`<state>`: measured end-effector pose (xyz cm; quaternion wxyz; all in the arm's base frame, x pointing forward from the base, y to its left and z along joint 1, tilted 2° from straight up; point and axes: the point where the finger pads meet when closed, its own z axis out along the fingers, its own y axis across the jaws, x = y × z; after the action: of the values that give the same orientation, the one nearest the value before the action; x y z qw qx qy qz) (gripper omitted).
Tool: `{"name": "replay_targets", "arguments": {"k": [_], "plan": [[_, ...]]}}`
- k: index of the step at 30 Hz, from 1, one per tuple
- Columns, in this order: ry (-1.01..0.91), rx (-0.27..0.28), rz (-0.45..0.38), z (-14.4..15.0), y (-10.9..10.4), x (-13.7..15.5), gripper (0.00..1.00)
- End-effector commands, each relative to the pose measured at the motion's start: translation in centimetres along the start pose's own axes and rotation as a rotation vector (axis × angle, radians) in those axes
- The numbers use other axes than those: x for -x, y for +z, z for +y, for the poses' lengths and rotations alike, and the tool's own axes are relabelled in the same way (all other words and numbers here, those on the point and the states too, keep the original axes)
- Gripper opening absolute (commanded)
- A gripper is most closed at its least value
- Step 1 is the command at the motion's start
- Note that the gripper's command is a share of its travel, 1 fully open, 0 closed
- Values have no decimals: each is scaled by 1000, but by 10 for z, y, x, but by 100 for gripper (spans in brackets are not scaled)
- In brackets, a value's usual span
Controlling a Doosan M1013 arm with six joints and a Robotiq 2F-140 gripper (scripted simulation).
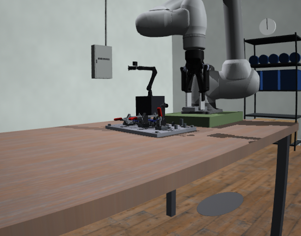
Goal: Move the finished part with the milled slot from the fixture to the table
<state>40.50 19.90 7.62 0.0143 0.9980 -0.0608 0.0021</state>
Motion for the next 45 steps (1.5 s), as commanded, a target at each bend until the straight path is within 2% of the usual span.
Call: {"name": "replay_targets", "arguments": {"k": [1,17,45], "plan": [[0,0,0,-4,0,0,0],[0,0,0,-18,0,0,0],[0,0,0,-20,0,0,0]]}}
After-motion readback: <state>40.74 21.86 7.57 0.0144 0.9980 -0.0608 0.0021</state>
